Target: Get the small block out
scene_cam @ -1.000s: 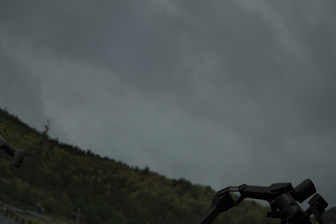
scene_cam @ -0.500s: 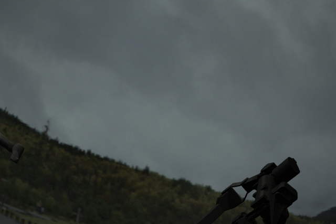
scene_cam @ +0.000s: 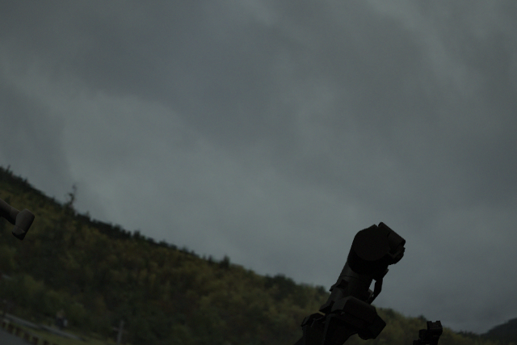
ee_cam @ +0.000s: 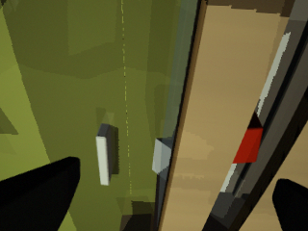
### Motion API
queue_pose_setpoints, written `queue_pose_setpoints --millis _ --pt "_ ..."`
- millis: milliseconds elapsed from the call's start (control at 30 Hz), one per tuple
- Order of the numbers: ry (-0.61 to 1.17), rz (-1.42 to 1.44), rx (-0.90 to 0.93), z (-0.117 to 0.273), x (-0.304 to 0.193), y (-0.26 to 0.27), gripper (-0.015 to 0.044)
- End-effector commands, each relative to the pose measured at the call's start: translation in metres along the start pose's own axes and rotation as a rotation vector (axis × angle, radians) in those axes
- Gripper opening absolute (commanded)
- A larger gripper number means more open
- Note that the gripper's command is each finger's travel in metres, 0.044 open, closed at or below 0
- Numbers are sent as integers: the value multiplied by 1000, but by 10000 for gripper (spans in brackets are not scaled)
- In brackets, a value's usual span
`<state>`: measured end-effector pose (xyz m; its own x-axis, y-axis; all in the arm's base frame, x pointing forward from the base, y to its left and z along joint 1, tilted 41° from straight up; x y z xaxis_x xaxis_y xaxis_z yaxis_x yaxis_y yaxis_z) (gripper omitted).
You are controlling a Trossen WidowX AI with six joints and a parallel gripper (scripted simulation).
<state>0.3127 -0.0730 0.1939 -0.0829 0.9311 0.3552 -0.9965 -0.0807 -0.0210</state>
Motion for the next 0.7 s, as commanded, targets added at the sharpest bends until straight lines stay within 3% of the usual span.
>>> queue_pose_setpoints --millis 0,667 --pt "-12 4 8 -1 0 0 400" --pt "-11 5 7 -30 13 -2 400"
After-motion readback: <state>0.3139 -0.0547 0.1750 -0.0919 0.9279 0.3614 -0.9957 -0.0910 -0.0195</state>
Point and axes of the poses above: the point midway between the two fingers, 35 mm back from their tips, its own z axis back along the fingers, its own y axis across the jaws, x = y × z, the point moved 7 cm from there along z, back along the fingers, and after that the axes turned 8 degrees about z, right-handed, at the moved point
